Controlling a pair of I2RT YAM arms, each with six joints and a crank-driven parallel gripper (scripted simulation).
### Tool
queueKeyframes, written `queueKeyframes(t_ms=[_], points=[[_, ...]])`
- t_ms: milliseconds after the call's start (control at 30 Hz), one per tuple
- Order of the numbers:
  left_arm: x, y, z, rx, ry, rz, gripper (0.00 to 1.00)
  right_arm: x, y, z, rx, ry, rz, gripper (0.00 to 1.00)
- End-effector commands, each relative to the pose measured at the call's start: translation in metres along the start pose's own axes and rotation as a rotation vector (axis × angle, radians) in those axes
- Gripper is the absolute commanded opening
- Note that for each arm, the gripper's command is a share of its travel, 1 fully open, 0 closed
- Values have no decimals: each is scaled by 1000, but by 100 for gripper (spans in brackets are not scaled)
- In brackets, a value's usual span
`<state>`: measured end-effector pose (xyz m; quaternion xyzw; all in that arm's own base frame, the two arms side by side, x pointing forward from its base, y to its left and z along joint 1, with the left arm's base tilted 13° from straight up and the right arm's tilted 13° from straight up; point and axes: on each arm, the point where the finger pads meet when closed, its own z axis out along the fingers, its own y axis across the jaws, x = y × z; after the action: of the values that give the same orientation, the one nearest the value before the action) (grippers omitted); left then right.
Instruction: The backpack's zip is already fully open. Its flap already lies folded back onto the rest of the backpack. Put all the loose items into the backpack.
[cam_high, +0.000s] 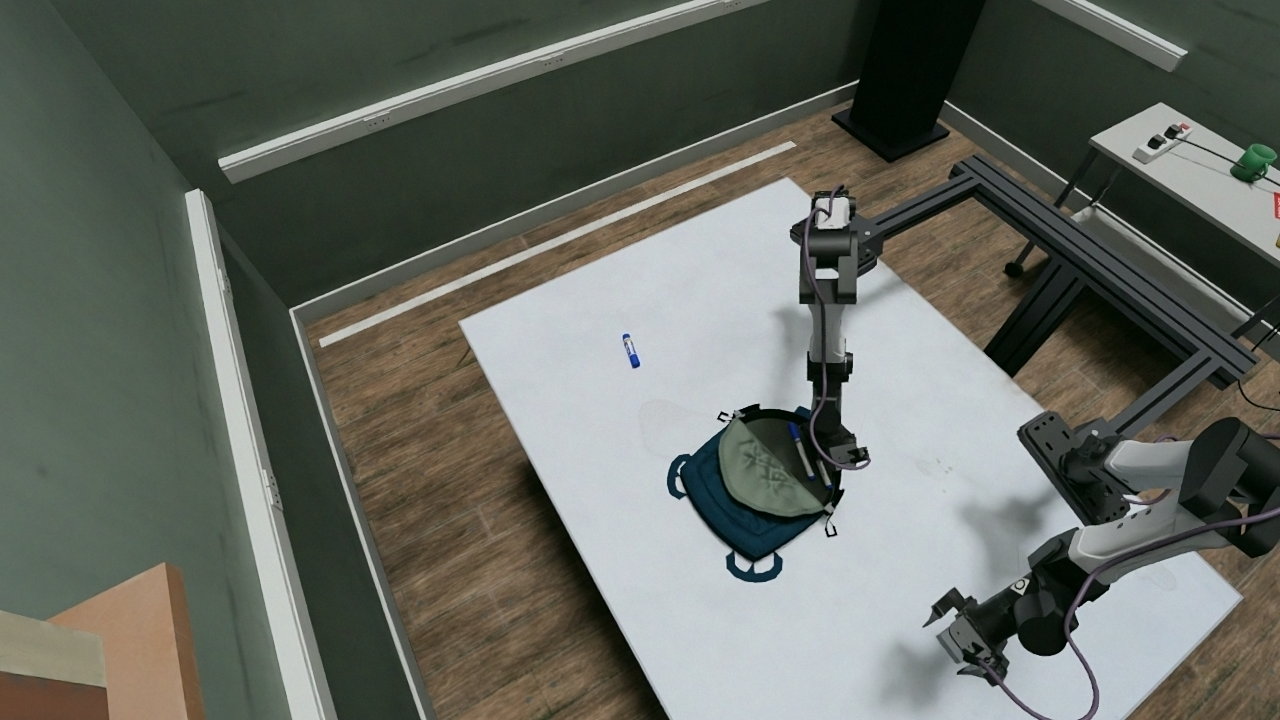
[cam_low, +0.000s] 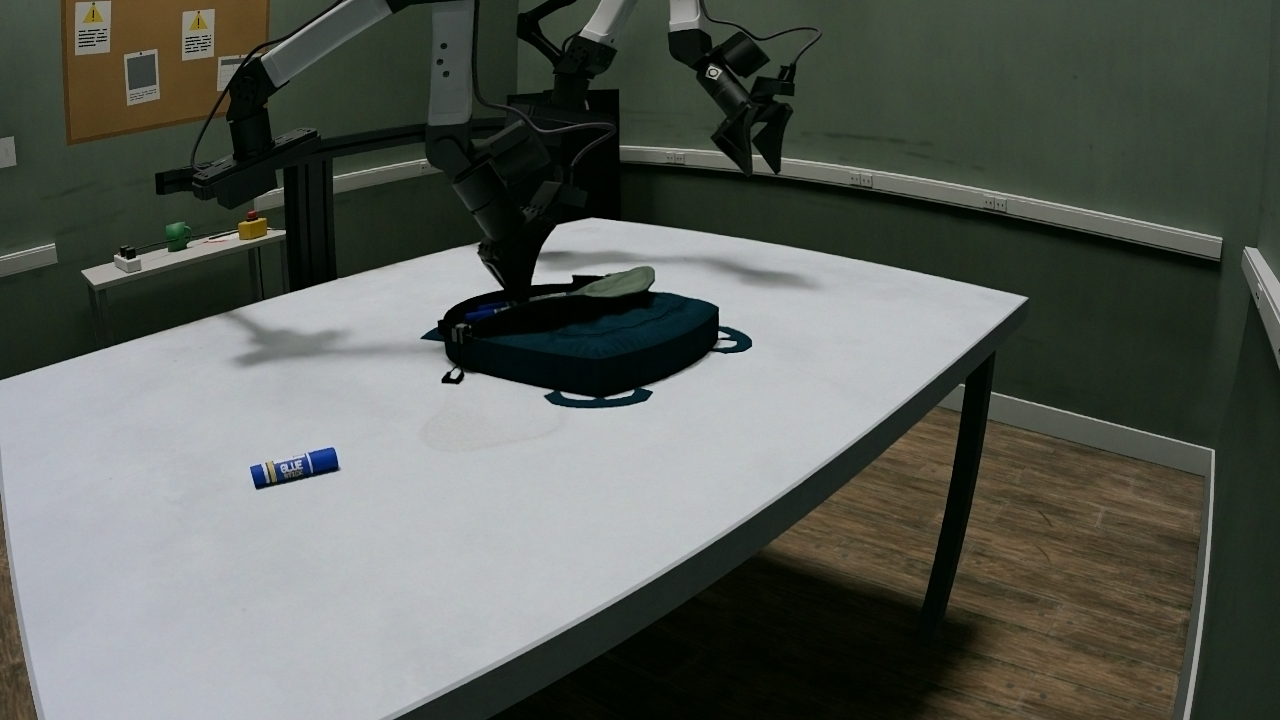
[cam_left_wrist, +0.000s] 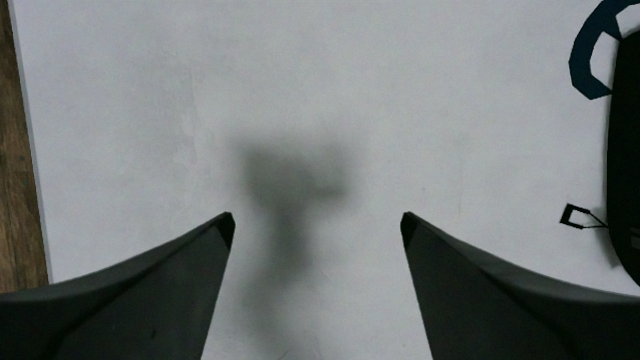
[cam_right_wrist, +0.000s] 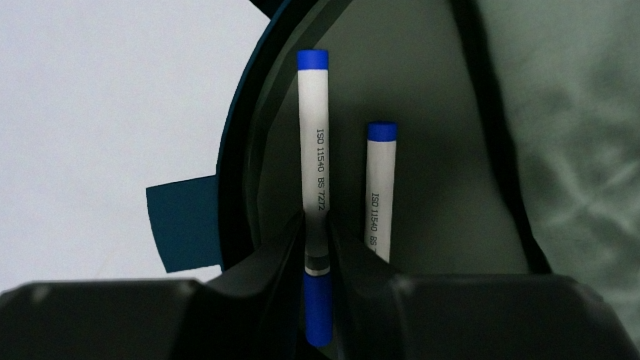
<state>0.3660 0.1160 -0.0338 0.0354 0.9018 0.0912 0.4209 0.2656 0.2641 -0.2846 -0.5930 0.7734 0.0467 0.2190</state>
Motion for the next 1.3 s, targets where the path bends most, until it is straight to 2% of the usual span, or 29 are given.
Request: queueKeyframes(t_ms=[0,1267], points=[[-6,0,0,0,-15,3,90,17,-1,-7,-7,55,8,6],[-6,0,0,0,-15,3,90,20,2,-7,-9,58,11,6]])
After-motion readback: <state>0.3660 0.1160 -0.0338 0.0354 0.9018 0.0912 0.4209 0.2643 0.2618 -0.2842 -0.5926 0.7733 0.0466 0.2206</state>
